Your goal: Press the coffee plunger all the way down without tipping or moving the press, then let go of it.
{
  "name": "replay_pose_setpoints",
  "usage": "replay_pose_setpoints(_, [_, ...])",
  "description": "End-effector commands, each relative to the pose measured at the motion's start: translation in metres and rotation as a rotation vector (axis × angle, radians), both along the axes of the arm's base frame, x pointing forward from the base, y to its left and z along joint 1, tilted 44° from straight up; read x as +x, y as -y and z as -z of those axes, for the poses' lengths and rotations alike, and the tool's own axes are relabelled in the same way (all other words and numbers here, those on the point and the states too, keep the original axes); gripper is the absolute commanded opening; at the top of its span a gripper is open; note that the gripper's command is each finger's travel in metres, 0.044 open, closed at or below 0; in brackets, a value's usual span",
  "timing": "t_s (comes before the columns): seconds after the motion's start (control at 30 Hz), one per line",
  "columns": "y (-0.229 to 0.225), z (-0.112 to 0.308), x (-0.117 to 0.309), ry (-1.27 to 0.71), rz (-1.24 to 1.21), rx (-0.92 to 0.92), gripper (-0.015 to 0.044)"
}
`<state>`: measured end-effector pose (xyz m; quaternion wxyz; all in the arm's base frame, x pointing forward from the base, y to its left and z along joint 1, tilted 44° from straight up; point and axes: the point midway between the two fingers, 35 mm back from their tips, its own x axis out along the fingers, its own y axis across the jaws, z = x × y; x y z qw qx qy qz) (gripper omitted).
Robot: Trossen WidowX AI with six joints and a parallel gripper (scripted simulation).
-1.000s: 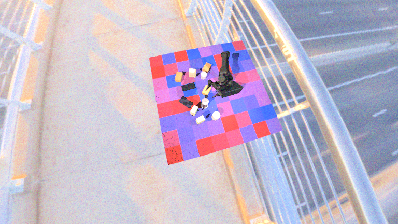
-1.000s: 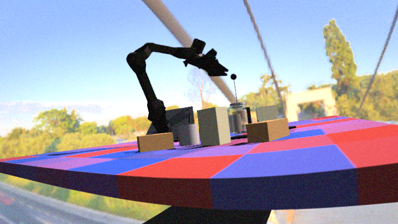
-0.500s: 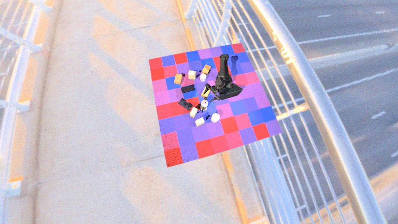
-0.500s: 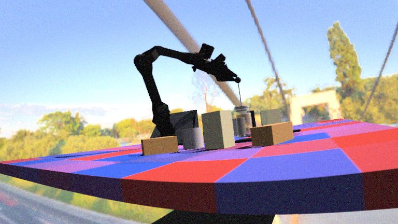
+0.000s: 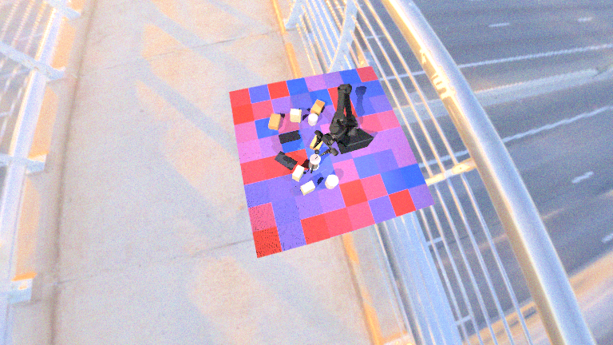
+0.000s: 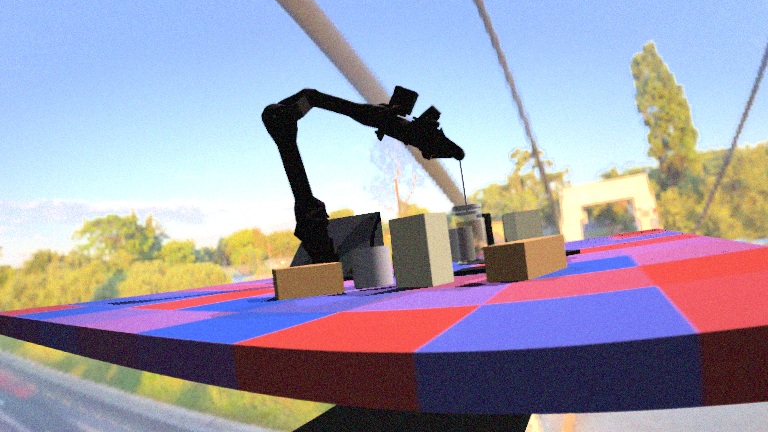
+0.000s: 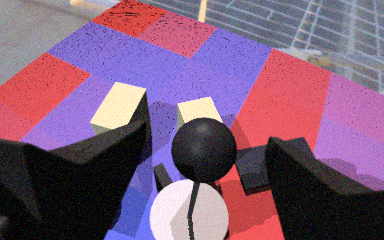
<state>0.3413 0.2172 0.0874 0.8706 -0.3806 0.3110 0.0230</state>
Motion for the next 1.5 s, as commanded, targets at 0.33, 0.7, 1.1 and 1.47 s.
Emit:
replay_pose_setpoints(0.33, [-0.001,0.0,0.0,-0.002,-0.004,0.001,0.0124])
replay_pose_setpoints(0.7, [0.005,0.009,0.002,-0.003,-0.004,0.001,0.0124])
replay_pose_setpoints(1.1, [0.017,0.025,0.003,-0.004,-0.003,0.002,0.0124])
replay_pose_setpoints(1.47, [0.029,0.039,0.004,-0.004,-0.003,0.002,0.0124])
